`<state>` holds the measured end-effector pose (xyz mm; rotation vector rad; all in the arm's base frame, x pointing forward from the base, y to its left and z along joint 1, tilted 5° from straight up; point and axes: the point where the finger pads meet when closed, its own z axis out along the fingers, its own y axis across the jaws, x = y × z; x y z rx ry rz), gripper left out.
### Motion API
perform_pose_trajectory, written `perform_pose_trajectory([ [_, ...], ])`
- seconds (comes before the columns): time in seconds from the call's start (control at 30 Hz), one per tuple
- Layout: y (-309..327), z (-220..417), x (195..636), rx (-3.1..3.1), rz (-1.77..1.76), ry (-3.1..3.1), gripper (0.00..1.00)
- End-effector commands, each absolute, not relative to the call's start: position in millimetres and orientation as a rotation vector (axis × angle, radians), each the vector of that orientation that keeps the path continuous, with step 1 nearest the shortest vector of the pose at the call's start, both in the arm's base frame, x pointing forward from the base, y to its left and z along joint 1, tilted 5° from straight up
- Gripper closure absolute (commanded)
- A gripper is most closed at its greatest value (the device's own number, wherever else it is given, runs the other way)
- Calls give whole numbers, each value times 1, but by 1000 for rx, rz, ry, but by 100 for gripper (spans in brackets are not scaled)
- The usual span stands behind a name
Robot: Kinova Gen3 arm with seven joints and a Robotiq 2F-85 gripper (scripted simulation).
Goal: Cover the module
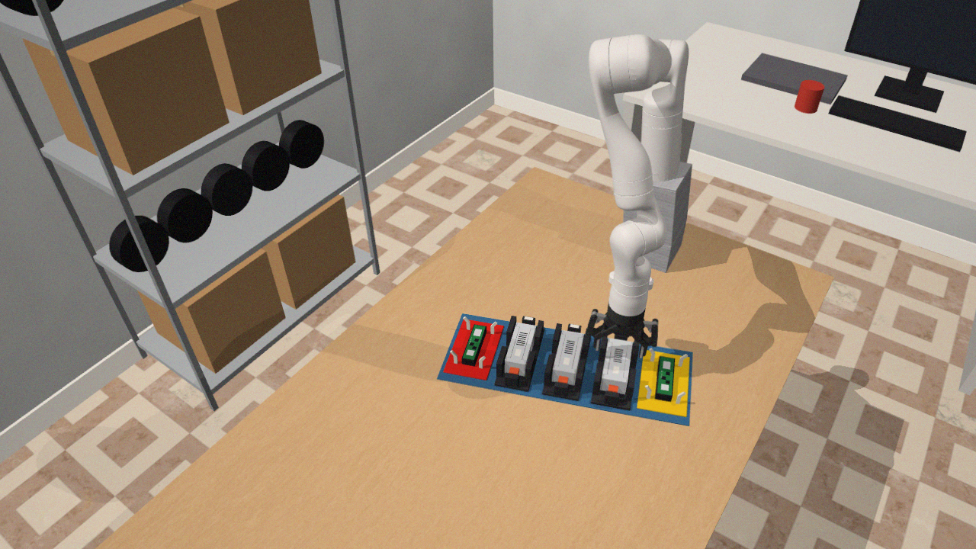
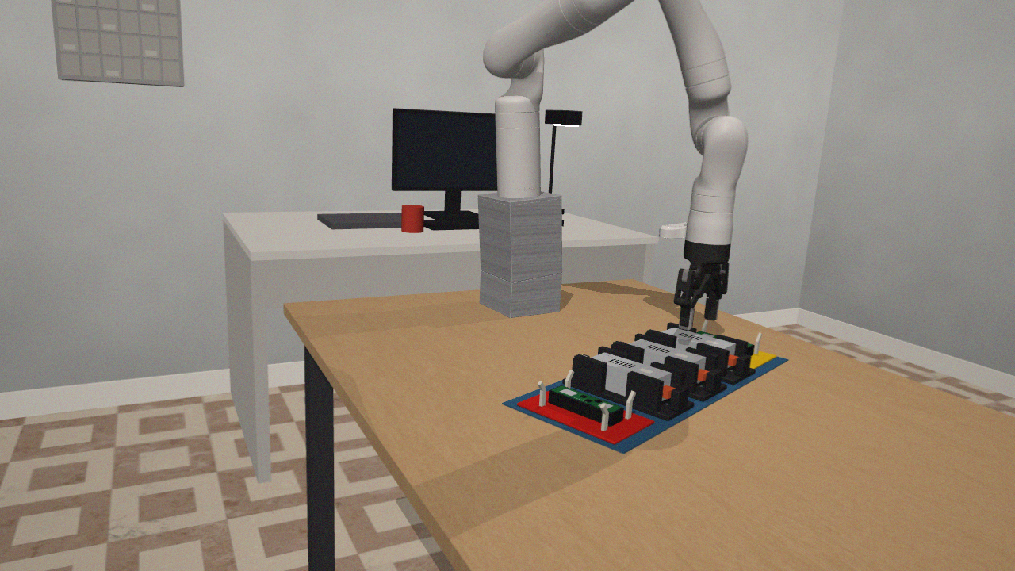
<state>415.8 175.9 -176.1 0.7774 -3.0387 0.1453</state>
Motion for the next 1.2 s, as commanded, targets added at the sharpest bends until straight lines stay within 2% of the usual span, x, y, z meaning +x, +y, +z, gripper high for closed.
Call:
perform_pose_trajectory([
  [0.0, 176, -178, 417, 778, 145, -3040, 0],
  [1.17, 174, -198, 417, 778, 145, -3040, 0],
])
